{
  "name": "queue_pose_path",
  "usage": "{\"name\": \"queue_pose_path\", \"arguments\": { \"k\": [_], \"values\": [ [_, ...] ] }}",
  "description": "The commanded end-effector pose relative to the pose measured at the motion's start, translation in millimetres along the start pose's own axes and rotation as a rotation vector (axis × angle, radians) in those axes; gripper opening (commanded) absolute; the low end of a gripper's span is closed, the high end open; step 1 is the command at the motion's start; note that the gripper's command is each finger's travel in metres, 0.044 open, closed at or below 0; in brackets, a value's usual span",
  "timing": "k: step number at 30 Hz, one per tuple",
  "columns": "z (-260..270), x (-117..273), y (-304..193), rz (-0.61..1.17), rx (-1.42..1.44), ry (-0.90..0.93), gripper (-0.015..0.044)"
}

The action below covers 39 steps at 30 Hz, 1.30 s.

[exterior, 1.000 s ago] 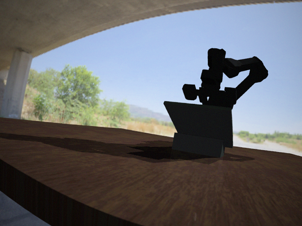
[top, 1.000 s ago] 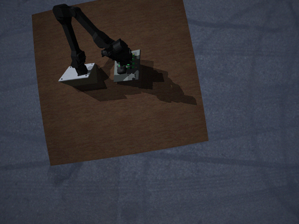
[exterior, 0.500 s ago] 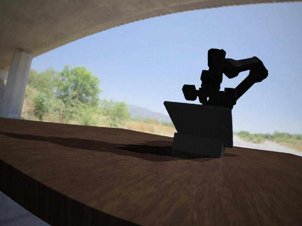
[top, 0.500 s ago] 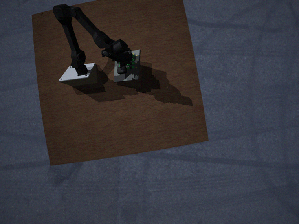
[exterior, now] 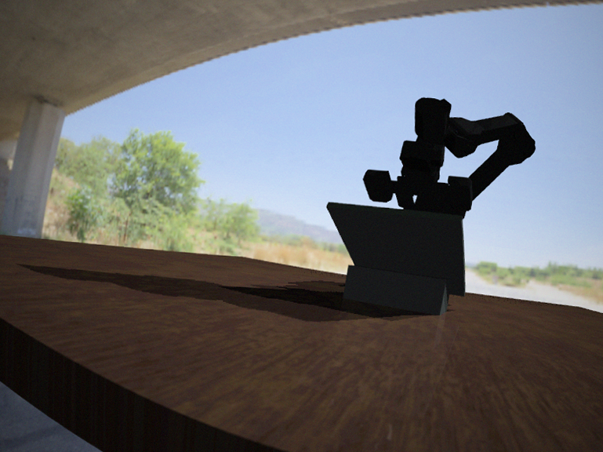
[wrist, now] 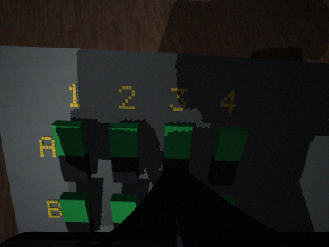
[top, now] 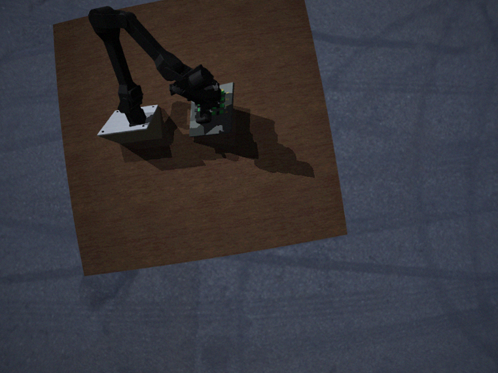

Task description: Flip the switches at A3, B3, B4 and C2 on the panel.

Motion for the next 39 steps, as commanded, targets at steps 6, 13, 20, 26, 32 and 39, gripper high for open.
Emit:
{"name": "queue_pose_path", "arguments": {
  "k": [6,13,20,26,32,39],
  "values": [
    [-0.3,1.3,0.4,0.001,0.000,-0.001,0.0000],
    [-1.5,63.4,5.0,0.026,-0.003,-0.002,0.0000],
    [4.5,64.4,-27.8,0.028,-0.005,-0.001,0.0000],
    [5.2,46.4,-35.8,0.016,-0.004,-0.005,0.0000],
    [6.4,28.6,-38.5,0.001,-0.005,-0.004,0.0000],
    [6.6,18.0,-38.9,0.000,-0.005,-0.004,0.0000]
  ]
}}
Point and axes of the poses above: the point midway between the two fingers, 35 mm back from their tips, its own x axis back along the fingers, its own z axis across the jaws, y = z × x, the point moved 9 cm from there along x, back along the fingers, and after that the axes turned 10 degrees about x, right-handed, at the moved point
